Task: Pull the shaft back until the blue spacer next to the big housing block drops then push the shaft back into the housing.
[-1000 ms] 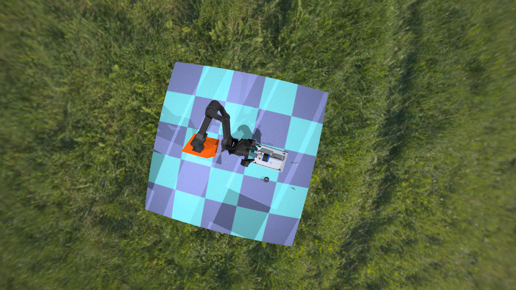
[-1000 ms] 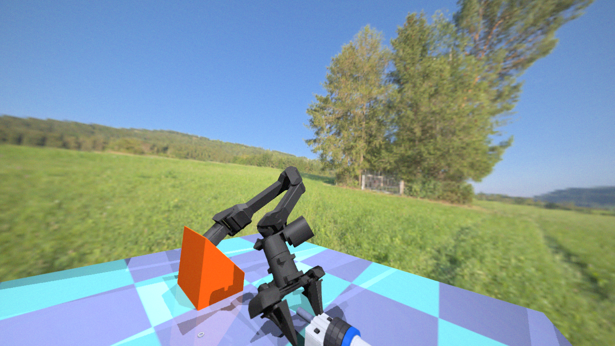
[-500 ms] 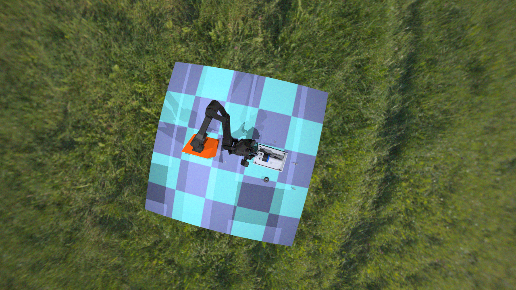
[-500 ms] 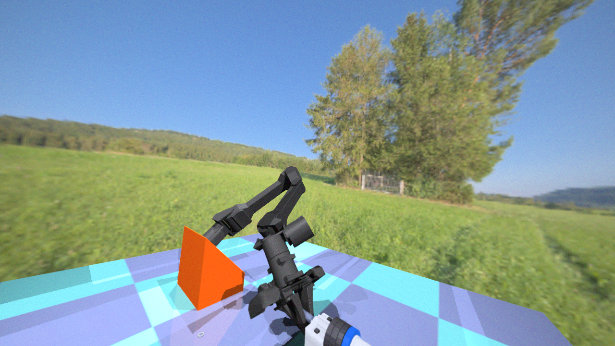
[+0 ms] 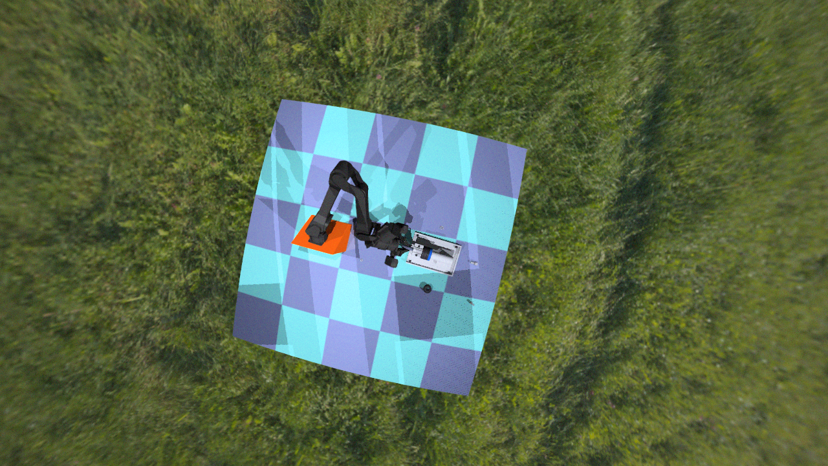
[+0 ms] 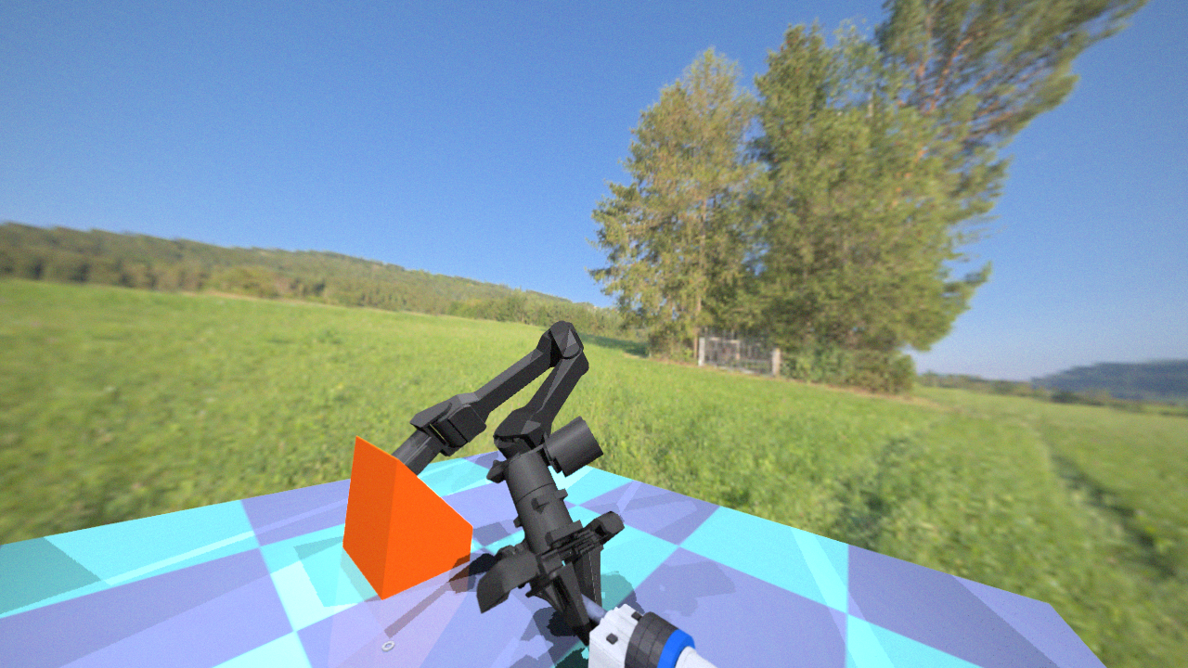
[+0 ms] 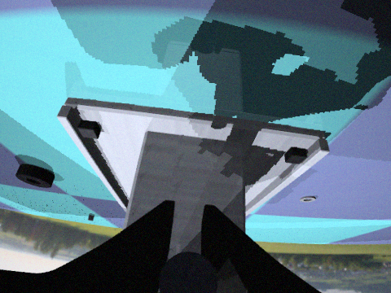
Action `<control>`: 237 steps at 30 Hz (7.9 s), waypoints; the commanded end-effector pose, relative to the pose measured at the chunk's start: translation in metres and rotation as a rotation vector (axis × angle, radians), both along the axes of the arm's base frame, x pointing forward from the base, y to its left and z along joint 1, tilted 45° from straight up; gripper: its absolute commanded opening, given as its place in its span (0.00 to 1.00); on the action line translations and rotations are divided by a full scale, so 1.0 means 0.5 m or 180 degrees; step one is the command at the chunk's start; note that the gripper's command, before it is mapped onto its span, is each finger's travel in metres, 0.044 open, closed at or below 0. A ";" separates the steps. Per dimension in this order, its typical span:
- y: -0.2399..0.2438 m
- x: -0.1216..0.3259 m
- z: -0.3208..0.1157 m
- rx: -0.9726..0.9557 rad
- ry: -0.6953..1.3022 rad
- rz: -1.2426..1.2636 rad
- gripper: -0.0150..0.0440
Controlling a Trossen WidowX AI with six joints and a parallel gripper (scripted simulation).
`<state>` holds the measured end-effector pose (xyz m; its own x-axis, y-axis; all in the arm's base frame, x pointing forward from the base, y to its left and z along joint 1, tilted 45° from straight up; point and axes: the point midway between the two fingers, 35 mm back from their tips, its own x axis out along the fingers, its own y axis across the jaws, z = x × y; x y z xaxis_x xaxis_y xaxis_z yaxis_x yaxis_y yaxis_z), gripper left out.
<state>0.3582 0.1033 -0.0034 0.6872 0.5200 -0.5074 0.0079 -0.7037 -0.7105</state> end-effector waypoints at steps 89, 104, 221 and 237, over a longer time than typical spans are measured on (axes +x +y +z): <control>-0.002 -0.037 -0.001 0.0009 0.0014 -0.0013 0.25; -0.002 -0.041 -0.001 0.0009 0.0014 -0.0013 0.25; -0.002 -0.068 -0.001 0.0009 0.0017 -0.0013 0.25; -0.002 -0.072 -0.001 0.0009 0.0018 -0.0013 0.25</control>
